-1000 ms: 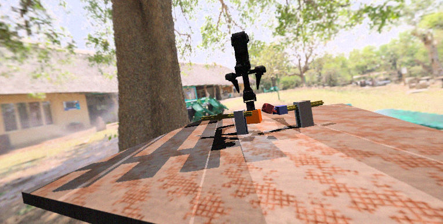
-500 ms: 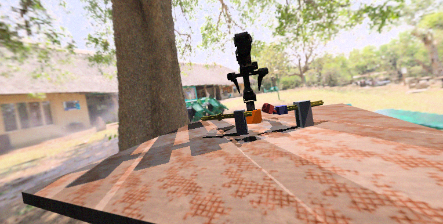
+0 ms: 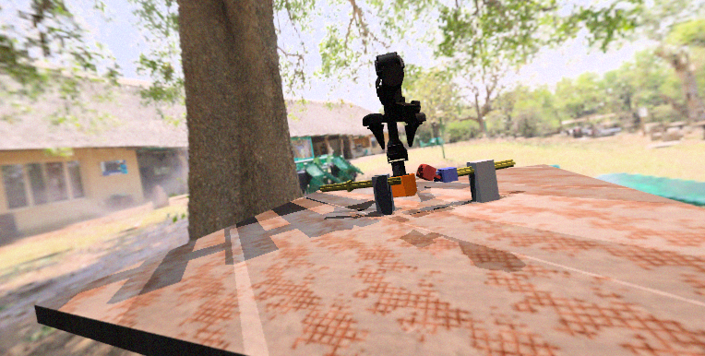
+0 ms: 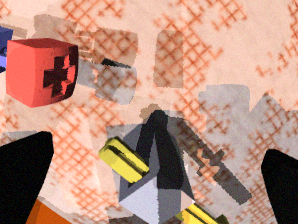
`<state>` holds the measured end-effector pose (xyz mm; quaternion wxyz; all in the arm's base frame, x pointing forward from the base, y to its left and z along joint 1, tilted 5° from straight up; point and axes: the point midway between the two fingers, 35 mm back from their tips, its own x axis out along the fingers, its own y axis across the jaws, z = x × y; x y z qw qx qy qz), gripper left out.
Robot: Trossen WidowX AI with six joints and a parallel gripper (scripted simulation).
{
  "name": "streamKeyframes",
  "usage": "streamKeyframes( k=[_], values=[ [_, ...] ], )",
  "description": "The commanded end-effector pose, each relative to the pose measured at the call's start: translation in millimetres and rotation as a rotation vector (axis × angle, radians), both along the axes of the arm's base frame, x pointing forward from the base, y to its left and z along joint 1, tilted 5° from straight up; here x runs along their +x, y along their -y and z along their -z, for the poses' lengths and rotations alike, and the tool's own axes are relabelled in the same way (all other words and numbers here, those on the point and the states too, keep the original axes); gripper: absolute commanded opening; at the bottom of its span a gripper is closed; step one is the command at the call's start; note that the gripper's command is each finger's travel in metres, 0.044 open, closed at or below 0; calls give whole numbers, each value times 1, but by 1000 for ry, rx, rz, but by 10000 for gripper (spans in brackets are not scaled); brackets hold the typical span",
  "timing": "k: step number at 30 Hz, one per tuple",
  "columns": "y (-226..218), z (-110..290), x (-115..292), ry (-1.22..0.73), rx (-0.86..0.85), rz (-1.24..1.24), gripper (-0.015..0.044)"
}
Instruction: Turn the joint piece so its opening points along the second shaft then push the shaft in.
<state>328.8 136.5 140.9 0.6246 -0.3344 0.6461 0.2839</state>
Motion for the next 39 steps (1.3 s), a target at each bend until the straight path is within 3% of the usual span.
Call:
streamKeyframes(
  k=[1, 39],
  values=[
    [0, 2, 0, -1, -12, -109, 440],
    [-2, 12, -3, -80, -136, -1283, 440]
  ],
)
